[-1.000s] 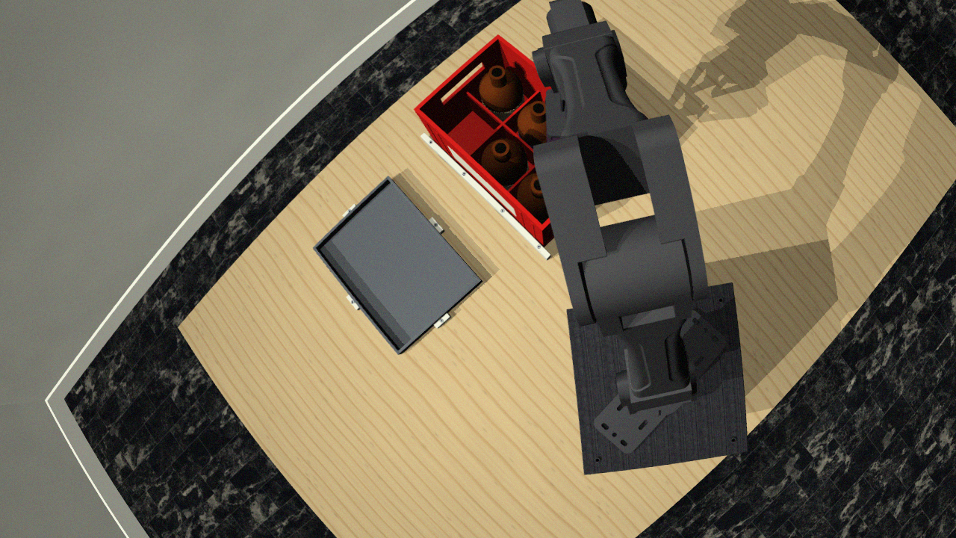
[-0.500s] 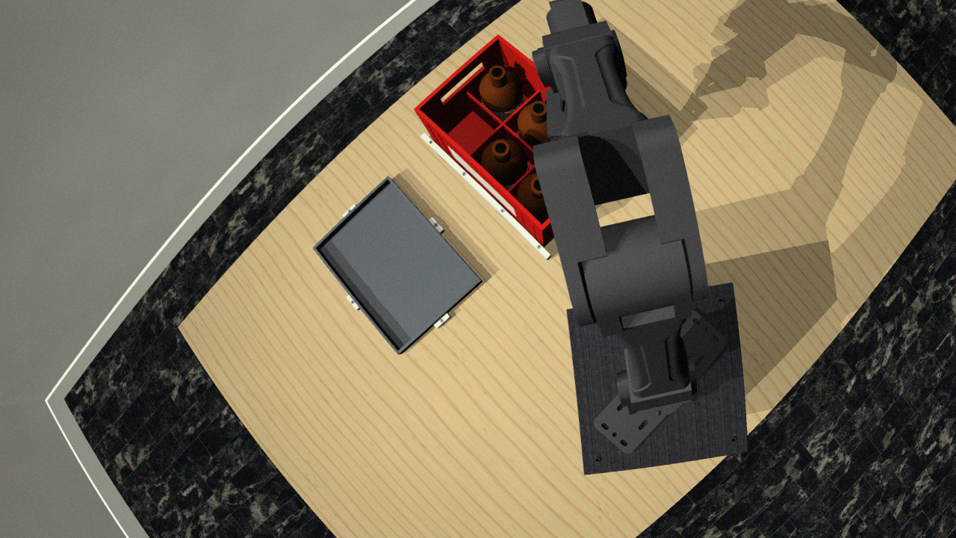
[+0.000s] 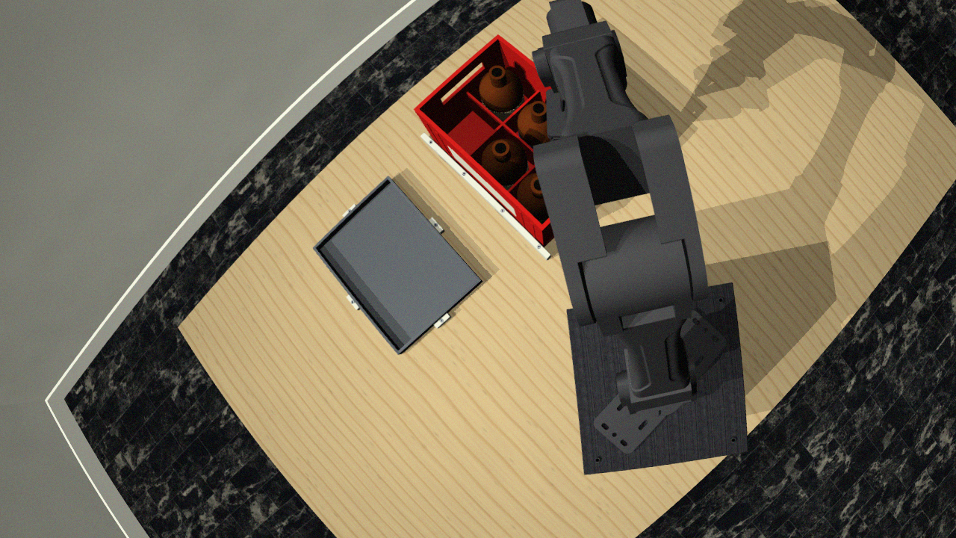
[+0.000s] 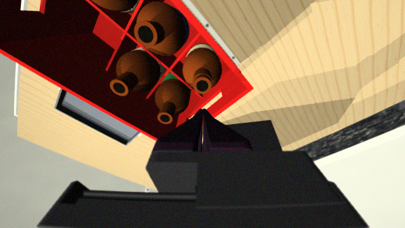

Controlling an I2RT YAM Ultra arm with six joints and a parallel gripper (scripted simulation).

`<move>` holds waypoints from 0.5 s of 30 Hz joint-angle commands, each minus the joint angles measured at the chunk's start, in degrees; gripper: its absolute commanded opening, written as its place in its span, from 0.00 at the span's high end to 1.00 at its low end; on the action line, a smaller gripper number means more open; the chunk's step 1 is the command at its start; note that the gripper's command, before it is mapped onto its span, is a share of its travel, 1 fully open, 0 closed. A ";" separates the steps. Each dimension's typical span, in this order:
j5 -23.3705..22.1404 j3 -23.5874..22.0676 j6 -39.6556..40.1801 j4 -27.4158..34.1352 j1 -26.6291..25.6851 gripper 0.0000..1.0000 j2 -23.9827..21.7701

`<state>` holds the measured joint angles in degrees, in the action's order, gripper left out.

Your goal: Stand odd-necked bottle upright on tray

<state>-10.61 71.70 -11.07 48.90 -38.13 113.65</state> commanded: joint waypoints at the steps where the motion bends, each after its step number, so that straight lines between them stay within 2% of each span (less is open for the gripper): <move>1: -0.04 2.12 0.29 -0.22 -0.98 1.00 -2.10; 15: -0.05 2.02 -0.18 -0.37 -0.84 1.00 -2.20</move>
<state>-10.61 71.70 -11.07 48.90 -38.13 113.65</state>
